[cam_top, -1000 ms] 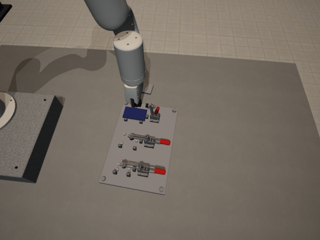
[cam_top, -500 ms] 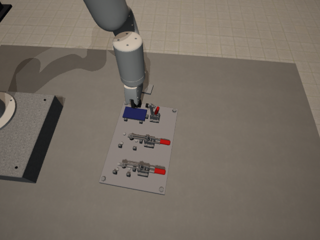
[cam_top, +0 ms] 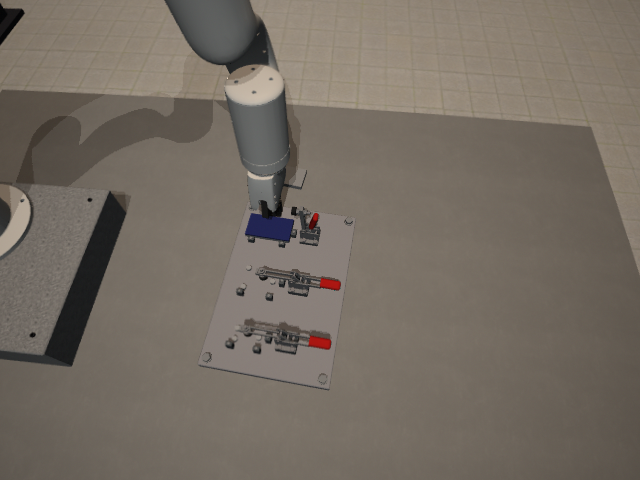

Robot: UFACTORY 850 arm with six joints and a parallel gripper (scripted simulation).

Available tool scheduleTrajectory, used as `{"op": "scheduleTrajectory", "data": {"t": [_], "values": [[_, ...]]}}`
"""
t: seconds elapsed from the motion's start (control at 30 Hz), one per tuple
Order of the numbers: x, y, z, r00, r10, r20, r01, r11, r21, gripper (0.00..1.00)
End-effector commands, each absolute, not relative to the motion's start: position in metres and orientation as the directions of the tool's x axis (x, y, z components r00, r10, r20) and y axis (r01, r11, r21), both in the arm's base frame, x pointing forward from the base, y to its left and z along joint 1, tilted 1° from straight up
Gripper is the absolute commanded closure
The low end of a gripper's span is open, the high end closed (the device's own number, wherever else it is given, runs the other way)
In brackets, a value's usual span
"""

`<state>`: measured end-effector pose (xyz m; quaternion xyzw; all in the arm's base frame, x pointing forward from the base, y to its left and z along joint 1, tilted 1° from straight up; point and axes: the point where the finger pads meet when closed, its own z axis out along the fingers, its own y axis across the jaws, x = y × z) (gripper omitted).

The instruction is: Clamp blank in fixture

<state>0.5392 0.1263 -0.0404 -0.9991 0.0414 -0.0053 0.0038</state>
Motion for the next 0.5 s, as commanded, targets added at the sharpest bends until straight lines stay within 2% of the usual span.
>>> {"op": "scheduleTrajectory", "data": {"t": [0.0, 0.47], "values": [[0.5401, 0.1264, -0.0396, 0.996, -0.083, 0.012, -0.083, -0.997, -0.008, 1.00], [0.5397, 0.1224, -0.0397, 0.996, -0.083, 0.012, -0.083, -0.997, -0.008, 1.00]]}}
